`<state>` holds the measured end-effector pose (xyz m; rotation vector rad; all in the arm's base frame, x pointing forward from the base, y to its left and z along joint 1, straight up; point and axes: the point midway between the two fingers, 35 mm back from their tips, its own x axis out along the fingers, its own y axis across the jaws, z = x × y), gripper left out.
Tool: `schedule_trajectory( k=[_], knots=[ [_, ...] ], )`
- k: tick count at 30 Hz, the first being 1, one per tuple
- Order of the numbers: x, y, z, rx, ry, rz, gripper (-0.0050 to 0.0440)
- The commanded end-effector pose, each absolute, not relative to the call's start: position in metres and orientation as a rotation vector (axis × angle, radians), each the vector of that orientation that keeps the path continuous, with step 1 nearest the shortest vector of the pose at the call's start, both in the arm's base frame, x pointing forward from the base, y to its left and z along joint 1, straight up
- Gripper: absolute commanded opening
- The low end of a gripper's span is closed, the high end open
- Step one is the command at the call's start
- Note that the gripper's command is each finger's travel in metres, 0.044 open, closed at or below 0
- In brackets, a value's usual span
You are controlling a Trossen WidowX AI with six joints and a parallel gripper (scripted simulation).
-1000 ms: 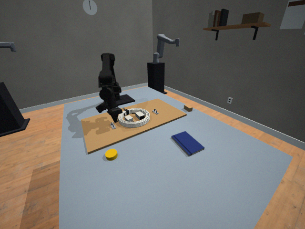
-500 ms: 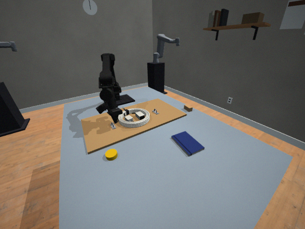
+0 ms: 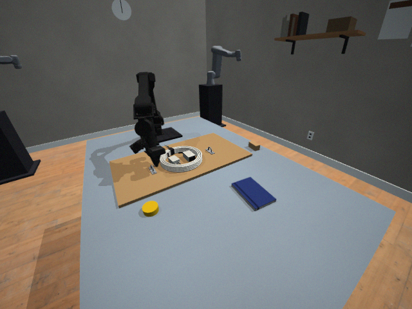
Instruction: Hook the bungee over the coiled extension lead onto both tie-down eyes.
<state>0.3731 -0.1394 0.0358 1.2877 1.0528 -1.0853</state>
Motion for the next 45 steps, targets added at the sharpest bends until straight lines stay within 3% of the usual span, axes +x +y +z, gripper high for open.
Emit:
schedule_trajectory(
  k=[1, 18, 26, 28, 32, 45],
  knots=[
    [0.377, -0.141, 0.047, 1.291, 1.024, -1.068, 0.0150],
    [0.377, -0.141, 0.047, 1.291, 1.024, -1.068, 0.0150],
    [0.381, -0.142, 0.055, 1.292, 1.013, -1.063, 0.0342],
    [0.381, -0.142, 0.055, 1.292, 1.013, -1.063, 0.0342],
    [0.381, -0.143, 0.058, 1.293, 1.012, -1.064, 0.0438],
    [0.382, -0.143, 0.071, 1.294, 1.015, -1.070, 0.0440]
  ],
)
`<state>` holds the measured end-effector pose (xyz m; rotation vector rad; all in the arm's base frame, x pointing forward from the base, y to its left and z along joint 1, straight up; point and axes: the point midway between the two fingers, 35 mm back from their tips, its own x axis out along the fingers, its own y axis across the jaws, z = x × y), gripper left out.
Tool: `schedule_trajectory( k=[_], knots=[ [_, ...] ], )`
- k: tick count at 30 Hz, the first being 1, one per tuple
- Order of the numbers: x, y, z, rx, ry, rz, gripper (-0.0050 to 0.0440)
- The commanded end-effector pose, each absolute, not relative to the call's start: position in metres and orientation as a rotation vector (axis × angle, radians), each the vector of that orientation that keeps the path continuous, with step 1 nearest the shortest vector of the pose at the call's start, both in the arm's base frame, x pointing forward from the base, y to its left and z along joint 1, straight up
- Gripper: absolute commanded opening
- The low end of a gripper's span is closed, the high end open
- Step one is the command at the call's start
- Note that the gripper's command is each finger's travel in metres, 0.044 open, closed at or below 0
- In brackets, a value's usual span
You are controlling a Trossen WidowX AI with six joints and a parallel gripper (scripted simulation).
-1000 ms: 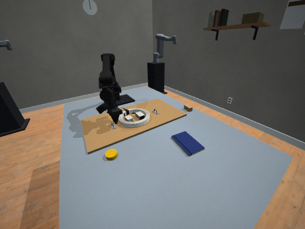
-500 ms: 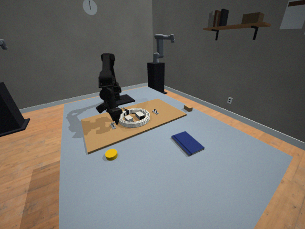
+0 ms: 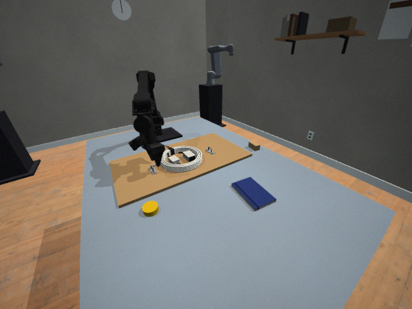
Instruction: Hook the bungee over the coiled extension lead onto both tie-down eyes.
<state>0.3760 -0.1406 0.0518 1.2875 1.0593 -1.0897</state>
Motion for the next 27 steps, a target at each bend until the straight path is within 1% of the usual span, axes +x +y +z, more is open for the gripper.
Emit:
schedule_trajectory(
  k=[1, 27],
  knots=[
    [0.381, -0.143, 0.069, 1.292, 1.027, -1.076, 0.0440],
    [0.379, -0.142, 0.117, 1.289, 1.054, -1.100, 0.0440]
  ],
)
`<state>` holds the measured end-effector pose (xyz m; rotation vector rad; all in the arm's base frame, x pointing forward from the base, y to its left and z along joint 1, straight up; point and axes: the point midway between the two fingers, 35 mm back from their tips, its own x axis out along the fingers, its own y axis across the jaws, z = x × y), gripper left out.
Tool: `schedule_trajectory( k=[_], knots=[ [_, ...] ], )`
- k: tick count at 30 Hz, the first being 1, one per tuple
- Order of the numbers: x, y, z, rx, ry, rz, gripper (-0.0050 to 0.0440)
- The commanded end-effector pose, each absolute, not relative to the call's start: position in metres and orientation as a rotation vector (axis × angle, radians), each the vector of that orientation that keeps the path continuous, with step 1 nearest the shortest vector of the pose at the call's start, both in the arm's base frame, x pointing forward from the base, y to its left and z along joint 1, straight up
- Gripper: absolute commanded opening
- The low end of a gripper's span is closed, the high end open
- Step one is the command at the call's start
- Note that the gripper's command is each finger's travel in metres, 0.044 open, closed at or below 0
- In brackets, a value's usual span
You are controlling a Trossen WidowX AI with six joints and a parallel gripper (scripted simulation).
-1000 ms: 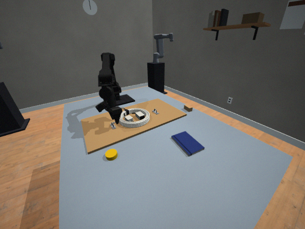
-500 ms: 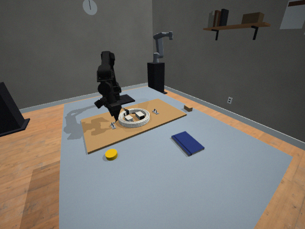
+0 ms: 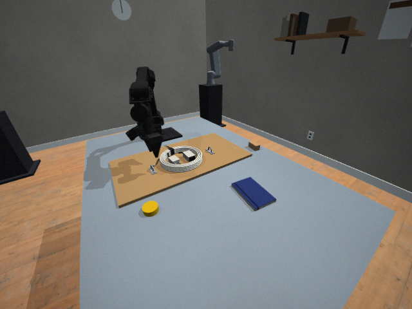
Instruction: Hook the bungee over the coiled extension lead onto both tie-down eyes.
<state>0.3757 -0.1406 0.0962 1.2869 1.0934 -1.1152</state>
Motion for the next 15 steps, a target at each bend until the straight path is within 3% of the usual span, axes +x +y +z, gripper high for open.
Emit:
schedule_trajectory(
  k=[1, 9, 15],
  knots=[
    [0.378, -0.142, 0.119, 1.289, 1.056, -1.101, 0.0440],
    [0.376, -0.141, 0.117, 1.288, 1.075, -1.108, 0.0440],
    [0.368, -0.132, 0.118, 1.216, 1.120, -1.059, 0.0296]
  ],
)
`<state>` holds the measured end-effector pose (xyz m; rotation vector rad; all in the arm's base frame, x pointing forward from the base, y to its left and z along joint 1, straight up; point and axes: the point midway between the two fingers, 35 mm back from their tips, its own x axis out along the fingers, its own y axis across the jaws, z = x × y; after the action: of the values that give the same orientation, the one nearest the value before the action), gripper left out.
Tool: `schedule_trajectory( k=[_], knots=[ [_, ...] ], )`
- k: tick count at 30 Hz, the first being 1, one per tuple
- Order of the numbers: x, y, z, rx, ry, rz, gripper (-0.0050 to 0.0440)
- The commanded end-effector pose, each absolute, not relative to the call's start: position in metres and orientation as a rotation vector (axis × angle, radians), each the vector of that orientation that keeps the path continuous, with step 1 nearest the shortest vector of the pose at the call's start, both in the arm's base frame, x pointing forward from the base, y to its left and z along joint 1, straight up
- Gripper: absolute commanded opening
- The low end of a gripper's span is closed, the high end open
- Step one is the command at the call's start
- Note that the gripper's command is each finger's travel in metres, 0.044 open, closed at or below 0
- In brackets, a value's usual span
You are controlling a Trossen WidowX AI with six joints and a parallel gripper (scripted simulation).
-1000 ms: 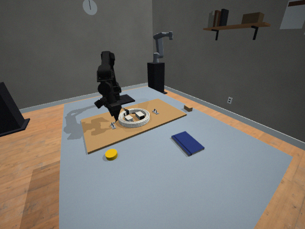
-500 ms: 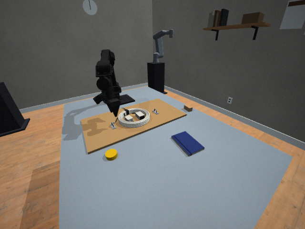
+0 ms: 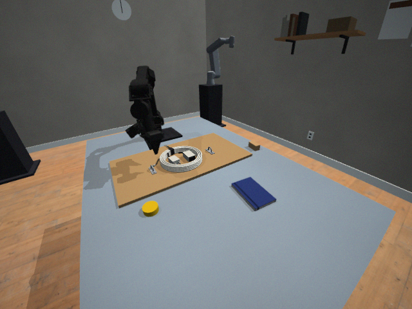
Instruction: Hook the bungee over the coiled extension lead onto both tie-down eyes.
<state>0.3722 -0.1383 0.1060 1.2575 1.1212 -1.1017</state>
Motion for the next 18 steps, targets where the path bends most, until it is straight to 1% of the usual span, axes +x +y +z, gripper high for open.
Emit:
schedule_trajectory(
  k=[1, 6, 18],
  knots=[
    [0.366, -0.130, 0.119, 1.194, 1.133, -1.041, 0.0272],
    [0.356, -0.119, 0.120, 1.078, 1.197, -0.948, 0.0152],
    [0.335, -0.098, 0.122, 0.846, 1.311, -0.757, 0.0150]
  ],
)
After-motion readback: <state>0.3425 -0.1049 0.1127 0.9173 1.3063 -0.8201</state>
